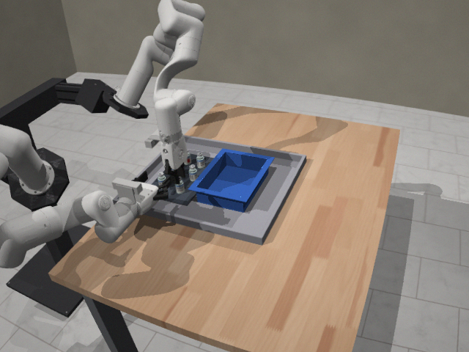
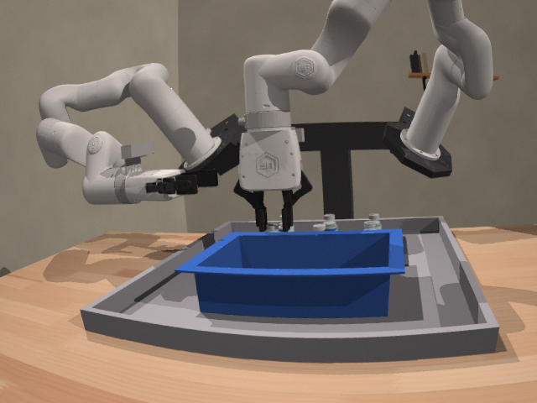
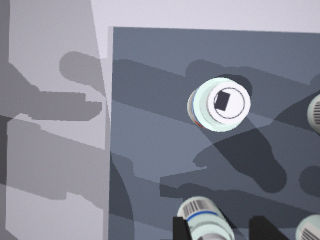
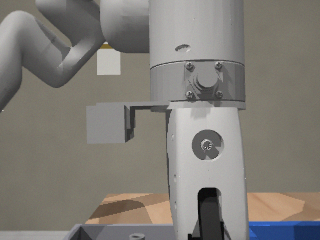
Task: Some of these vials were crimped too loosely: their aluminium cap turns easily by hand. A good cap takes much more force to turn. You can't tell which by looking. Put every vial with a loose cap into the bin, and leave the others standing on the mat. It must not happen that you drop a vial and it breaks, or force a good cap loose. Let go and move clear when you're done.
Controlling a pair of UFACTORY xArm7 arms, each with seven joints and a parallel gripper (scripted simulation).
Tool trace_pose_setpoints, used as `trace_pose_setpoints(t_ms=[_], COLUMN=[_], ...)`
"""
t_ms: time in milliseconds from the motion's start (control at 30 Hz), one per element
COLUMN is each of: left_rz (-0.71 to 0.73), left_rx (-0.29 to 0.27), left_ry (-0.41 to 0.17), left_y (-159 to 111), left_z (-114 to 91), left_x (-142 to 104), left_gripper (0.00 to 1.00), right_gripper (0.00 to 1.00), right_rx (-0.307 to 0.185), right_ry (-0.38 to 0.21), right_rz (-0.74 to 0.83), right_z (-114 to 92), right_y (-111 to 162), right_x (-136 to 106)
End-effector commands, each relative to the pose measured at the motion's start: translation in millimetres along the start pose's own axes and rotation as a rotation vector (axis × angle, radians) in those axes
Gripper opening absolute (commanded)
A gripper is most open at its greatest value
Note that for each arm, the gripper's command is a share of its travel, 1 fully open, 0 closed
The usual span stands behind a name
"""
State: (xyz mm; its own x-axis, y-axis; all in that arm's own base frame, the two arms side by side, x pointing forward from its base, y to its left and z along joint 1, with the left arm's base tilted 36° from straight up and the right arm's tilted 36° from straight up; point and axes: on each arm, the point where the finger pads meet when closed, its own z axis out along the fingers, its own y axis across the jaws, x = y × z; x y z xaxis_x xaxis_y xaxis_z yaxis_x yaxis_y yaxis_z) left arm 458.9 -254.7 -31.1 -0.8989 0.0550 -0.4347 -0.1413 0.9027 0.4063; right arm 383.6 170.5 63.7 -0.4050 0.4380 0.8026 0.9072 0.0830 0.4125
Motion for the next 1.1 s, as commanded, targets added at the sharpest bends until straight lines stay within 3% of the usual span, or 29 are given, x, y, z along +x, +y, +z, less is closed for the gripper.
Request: trace_pose_setpoints(t_ms=[0, 1067], left_rz=[0.0, 0.0], left_rx=[0.005, 0.005], left_ry=[-0.002, -0.002], left_y=[-2.1, -1.9], left_z=[-2.0, -2.5], left_x=[-0.8, -0.7], left_gripper=[0.38, 0.34], right_gripper=[1.0, 1.0], right_rx=[0.002, 0.002], right_ry=[0.002, 0.002], right_rz=[-0.003, -0.003], right_z=[0.6, 0.7], right_y=[-0.3, 0.3], right_x=[1.7, 1.6])
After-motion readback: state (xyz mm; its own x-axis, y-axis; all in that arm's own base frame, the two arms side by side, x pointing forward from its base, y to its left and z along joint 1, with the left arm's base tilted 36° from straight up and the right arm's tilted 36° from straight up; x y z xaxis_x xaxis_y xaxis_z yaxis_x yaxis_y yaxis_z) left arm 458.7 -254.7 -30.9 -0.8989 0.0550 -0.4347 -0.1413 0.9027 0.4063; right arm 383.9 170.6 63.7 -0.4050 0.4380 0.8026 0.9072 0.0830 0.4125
